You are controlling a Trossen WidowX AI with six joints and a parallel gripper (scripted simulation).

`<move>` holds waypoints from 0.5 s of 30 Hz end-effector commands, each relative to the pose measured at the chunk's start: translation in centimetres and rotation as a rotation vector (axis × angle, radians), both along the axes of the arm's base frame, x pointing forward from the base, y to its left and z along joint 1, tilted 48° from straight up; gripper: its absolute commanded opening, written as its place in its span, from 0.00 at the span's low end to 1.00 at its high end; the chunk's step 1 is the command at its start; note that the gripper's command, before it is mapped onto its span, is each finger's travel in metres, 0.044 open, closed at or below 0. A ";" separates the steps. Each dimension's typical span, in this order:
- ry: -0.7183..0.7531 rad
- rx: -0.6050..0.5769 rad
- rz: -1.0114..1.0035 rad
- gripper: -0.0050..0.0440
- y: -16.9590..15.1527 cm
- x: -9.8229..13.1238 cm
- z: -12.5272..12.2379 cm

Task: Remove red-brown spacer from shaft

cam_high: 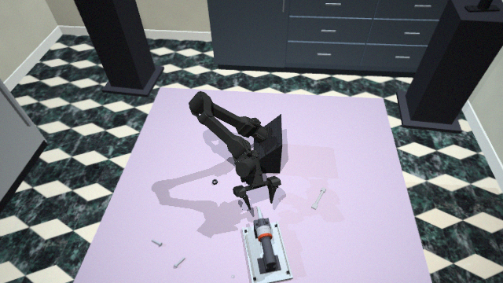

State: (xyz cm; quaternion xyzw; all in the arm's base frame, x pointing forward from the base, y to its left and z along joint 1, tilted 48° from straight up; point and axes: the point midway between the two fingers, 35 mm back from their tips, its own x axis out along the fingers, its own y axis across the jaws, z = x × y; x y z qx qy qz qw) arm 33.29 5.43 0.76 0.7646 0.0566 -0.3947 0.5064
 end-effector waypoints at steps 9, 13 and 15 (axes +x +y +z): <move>-0.158 0.142 -0.071 1.00 0.0 0.0 1.4; -0.163 0.144 -0.069 1.00 0.1 0.2 1.6; -0.163 0.143 -0.069 1.00 0.1 0.2 1.6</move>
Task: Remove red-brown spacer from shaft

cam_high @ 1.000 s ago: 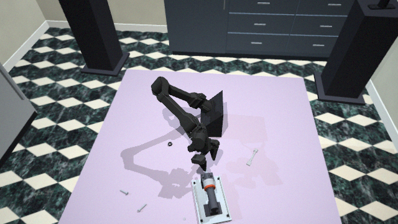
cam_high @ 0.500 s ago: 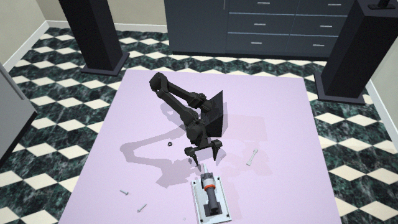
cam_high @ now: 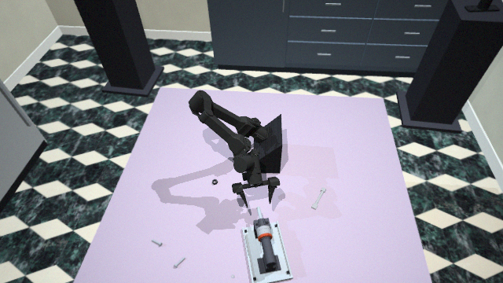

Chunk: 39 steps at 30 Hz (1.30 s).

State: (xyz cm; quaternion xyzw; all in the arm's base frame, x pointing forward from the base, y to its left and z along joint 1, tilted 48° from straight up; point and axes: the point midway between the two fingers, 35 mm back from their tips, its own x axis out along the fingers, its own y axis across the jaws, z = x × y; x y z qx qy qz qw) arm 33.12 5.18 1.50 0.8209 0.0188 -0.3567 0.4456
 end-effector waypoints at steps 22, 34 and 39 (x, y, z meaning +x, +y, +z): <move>-0.022 0.012 0.008 1.00 0.2 1.3 0.1; -0.024 0.011 0.011 1.00 -0.2 2.6 -0.8; -0.026 0.011 0.013 1.00 -0.4 3.2 -1.2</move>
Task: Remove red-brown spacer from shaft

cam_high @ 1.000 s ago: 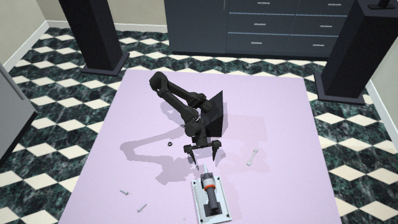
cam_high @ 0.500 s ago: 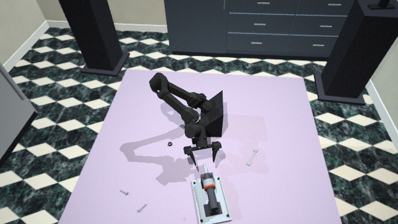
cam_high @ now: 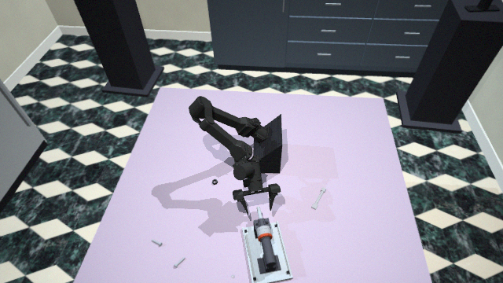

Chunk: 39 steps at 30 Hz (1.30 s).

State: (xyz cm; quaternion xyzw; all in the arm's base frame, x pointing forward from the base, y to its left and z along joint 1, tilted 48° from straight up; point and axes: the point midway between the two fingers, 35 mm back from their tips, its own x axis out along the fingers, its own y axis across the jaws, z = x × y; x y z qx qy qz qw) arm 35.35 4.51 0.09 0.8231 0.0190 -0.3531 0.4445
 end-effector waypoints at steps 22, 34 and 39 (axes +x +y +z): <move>-0.022 0.006 0.010 1.00 -0.1 1.5 -0.3; -0.022 0.006 0.010 1.00 -0.1 1.5 -0.3; -0.022 0.006 0.010 1.00 -0.1 1.5 -0.3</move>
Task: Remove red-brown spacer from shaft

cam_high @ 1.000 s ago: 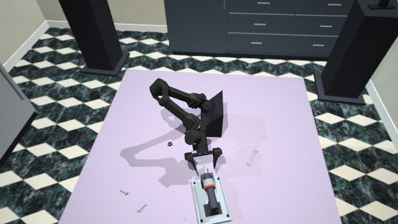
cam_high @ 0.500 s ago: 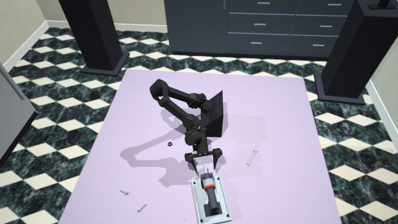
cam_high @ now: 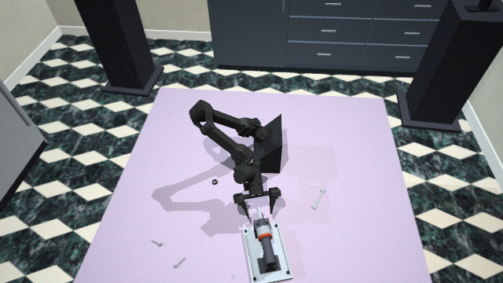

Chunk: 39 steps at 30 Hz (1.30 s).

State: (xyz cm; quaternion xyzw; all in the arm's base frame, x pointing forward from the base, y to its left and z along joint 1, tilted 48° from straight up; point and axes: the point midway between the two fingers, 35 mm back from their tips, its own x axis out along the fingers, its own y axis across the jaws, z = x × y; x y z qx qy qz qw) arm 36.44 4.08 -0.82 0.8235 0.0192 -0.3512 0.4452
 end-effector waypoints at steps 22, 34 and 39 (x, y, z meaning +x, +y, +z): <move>-0.017 0.006 0.009 1.00 -0.1 1.8 -0.5; -0.017 0.005 0.009 0.95 -0.1 1.9 -0.6; -0.018 0.006 0.005 0.71 -0.2 1.7 -0.5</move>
